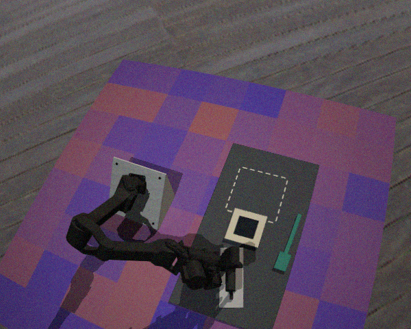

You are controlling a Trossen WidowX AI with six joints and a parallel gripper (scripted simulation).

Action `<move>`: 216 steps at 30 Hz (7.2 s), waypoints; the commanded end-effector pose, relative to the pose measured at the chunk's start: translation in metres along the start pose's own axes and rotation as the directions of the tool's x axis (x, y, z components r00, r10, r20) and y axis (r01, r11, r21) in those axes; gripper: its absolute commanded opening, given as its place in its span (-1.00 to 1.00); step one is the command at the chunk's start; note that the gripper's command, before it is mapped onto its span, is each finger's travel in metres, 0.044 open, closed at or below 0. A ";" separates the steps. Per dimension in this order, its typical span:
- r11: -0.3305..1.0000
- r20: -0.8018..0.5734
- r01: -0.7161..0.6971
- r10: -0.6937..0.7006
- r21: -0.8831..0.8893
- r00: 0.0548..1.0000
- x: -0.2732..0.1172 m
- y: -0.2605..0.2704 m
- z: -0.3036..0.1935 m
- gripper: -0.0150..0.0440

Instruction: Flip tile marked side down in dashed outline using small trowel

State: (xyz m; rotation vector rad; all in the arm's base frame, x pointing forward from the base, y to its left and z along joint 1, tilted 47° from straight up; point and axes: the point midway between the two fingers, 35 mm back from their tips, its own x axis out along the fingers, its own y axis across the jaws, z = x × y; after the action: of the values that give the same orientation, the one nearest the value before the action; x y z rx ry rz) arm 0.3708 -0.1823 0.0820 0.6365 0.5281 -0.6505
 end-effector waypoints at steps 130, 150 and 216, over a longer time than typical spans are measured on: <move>0.981 0.233 -0.022 -0.024 0.193 0.972 -0.001 0.033 -0.067 -0.49; 0.979 0.226 -0.024 -0.023 0.201 0.974 -0.020 0.080 -0.118 -0.49; 0.979 0.226 -0.024 -0.023 0.202 0.974 -0.041 0.097 -0.104 -0.49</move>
State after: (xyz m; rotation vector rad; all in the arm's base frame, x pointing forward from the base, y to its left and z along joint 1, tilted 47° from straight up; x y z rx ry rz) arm 0.3824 -0.0377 0.0701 0.7430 0.2466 -0.7843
